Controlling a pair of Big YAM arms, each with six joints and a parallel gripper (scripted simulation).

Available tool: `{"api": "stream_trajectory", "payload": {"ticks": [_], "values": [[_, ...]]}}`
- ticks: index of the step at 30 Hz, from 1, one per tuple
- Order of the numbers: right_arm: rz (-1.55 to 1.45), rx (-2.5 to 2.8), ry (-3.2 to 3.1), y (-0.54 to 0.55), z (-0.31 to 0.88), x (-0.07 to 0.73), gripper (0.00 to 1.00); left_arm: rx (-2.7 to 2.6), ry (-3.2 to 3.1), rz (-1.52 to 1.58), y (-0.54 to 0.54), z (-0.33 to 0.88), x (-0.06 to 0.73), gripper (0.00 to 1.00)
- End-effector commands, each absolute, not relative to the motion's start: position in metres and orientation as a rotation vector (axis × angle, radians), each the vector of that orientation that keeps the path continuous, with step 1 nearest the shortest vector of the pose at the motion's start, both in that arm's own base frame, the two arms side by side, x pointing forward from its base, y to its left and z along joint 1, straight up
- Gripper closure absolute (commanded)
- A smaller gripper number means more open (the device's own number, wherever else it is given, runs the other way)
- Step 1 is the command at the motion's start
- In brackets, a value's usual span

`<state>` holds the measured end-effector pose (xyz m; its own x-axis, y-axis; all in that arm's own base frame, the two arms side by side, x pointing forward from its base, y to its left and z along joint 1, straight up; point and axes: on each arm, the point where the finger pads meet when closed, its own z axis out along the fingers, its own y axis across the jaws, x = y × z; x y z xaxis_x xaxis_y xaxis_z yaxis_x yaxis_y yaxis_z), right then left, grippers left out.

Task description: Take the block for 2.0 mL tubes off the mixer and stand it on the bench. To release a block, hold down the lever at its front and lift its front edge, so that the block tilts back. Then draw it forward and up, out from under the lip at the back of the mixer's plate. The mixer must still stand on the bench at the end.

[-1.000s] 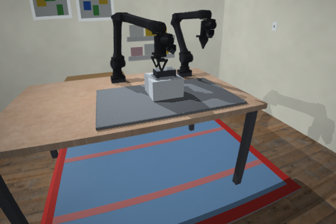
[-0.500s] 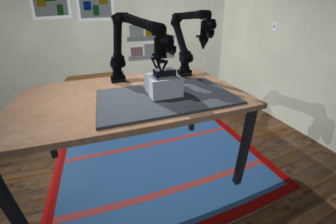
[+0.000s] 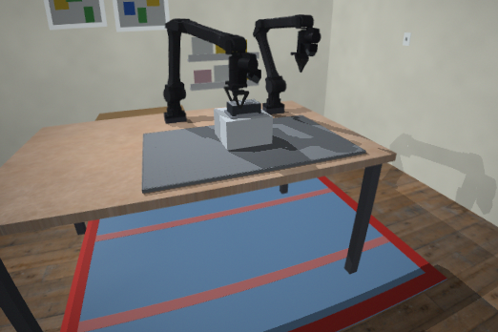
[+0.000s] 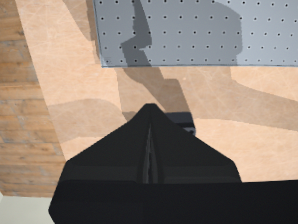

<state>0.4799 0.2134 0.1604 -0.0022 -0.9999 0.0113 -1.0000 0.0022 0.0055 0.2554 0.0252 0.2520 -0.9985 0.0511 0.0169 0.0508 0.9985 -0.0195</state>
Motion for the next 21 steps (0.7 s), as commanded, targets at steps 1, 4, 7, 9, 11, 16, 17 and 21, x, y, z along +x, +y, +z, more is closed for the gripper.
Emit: {"api": "stream_trajectory", "payload": {"ticks": [1, 4, 7, 9, 11, 16, 17, 21], "values": [[0.004, 2.221, -2.211, 0.217, 0.154, 0.48, 0.0, -0.084, -3.177, 0.02, 0.024, 0.268, 0.264, 1.0], [-0.002, 2.214, -2.205, 0.216, 0.149, 0.479, 0.0, -0.084, -3.177, 0.02, 0.024, 0.268, 0.264, 1.0], [-0.005, 2.211, -2.202, 0.216, 0.145, 0.478, 0.0, -0.084, -3.177, 0.02, 0.024, 0.268, 0.264, 1.0], [-0.005, 2.211, -2.203, 0.217, 0.143, 0.479, 0.0, -0.083, -3.177, 0.021, 0.024, 0.268, 0.263, 1.0], [-0.003, 2.213, -2.206, 0.217, 0.144, 0.481, 0.0, -0.083, -3.177, 0.021, 0.024, 0.268, 0.263, 1.0], [-0.015, 2.198, -2.192, 0.215, 0.142, 0.477, 0.0, -0.083, -3.177, 0.021, 0.024, 0.268, 0.263, 1.0], [-0.018, 2.195, -2.189, 0.215, 0.142, 0.476, 0.0, -0.083, -3.177, 0.021, 0.024, 0.268, 0.263, 1.0], [-0.017, 2.196, -2.19, 0.216, 0.145, 0.478, 1.0, -0.083, -3.177, 0.021, 0.024, 0.268, 0.263, 1.0]]}}
